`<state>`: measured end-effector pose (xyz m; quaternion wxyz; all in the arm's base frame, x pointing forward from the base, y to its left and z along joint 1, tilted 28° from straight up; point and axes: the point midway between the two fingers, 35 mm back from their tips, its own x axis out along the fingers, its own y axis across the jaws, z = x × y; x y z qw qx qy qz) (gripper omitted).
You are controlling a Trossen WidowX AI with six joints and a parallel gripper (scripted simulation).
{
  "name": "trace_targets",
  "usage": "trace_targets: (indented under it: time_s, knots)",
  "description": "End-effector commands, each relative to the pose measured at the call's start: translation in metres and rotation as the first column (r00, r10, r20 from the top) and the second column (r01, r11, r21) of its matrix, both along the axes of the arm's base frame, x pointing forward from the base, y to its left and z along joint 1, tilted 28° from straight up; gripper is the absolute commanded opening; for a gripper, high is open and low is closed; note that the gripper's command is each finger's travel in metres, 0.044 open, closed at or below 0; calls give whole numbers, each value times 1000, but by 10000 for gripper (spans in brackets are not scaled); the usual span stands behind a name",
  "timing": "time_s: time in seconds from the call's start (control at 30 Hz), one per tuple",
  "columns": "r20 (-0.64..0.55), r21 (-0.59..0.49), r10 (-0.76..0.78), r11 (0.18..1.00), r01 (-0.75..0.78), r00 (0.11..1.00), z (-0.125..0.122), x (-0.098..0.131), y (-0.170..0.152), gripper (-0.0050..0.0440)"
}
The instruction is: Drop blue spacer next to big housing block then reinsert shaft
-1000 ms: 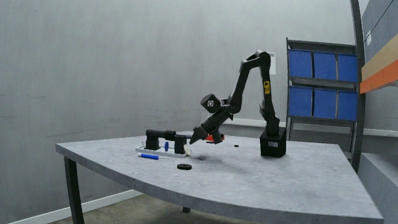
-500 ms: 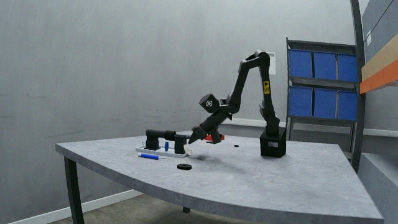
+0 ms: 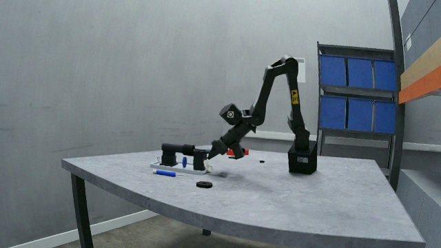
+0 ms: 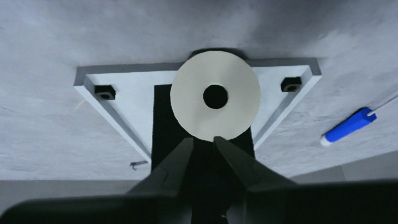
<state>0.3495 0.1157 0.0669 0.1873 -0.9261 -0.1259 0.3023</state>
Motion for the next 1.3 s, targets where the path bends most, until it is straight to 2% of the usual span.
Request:
trace_targets:
  time_s: [0.0, 0.73, 0.83, 1.27]
  knots:
    - [39, 10, -11, 1000, 10, 999, 14, 10, -2, -50]
    - [39, 10, -11, 1000, 10, 999, 14, 11, -1, -50]
    - [33, 9, -9, 1000, 8, 999, 11, 3, -1, -50]
    - [42, 10, -13, 1000, 12, 999, 13, 2, -2, -50]
